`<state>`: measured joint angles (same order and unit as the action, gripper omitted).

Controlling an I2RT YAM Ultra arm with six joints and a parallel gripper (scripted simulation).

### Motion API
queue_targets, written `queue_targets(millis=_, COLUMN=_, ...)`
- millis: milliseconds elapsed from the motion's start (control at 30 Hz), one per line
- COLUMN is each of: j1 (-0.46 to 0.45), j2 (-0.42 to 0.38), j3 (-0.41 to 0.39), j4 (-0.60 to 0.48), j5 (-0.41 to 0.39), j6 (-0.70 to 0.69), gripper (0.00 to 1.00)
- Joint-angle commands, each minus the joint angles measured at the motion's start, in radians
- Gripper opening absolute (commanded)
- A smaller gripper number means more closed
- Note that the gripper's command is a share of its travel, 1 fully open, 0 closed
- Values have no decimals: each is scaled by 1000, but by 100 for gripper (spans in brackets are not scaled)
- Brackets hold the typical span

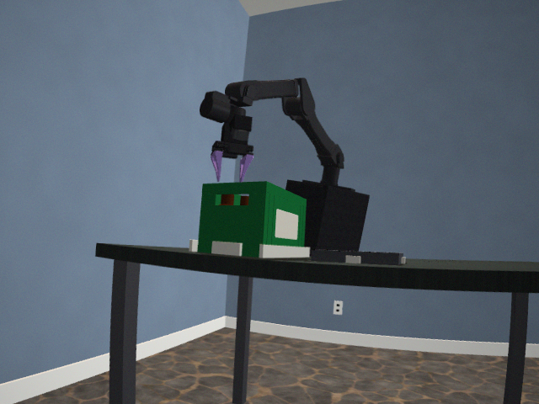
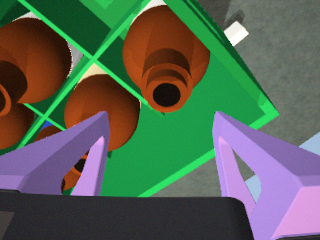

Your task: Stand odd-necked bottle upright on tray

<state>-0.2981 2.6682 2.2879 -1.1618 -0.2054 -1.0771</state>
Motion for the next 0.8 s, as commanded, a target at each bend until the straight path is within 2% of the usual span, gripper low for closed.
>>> queue_targets(millis=0, j1=-2, j2=-18, j3=-16, j4=28, j5=-13, j6=8, gripper=61)
queue_targets(millis=167, j1=1, j2=5, j3=-24, j4=37, j5=-13, j6=9, gripper=61)
queue_targets(millis=767, j1=0, j2=-9, j3=-22, j4=40, j5=-13, j6=9, gripper=61)
